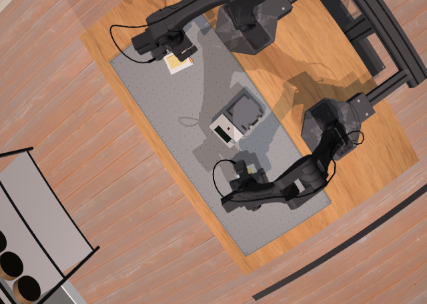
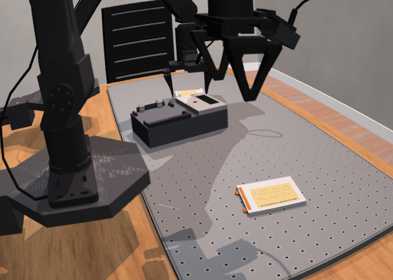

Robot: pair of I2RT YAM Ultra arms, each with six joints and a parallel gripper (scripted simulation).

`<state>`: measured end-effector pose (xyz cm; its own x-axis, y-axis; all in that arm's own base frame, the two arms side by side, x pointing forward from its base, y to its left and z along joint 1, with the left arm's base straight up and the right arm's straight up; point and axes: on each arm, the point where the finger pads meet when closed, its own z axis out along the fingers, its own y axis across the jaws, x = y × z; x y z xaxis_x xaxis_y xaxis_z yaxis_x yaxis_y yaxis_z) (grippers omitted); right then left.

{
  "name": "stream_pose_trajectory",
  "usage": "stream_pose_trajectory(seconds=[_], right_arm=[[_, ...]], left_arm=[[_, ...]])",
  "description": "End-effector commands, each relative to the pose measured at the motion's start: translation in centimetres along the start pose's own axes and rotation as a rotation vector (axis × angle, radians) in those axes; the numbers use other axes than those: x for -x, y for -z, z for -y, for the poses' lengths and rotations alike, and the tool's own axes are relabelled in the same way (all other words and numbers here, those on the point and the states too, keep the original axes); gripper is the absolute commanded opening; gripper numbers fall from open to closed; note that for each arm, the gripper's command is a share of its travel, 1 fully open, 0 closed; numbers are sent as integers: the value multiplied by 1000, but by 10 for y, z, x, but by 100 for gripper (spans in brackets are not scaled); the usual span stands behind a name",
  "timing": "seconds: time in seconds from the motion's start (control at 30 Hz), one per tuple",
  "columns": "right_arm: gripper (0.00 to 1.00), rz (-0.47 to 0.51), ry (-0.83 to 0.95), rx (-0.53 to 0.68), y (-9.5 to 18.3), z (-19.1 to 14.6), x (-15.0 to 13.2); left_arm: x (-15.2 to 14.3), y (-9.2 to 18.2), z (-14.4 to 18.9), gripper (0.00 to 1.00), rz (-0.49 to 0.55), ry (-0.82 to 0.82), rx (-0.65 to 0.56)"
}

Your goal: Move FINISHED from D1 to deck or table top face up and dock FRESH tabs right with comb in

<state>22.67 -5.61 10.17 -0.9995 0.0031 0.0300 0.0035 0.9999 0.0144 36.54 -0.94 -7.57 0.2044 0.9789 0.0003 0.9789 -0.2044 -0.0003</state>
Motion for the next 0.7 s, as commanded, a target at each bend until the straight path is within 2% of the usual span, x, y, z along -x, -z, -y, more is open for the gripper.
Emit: stream_pose_trajectory(seconds=[0.0, 0.67], right_arm=[[100, 29, -9, -14, 11, 6, 6], [100, 29, -9, -14, 11, 6, 6]], left_arm=[[-1, 17, -11, 98, -5, 0, 41], [-2, 21, -15, 98, -6, 0, 54]])
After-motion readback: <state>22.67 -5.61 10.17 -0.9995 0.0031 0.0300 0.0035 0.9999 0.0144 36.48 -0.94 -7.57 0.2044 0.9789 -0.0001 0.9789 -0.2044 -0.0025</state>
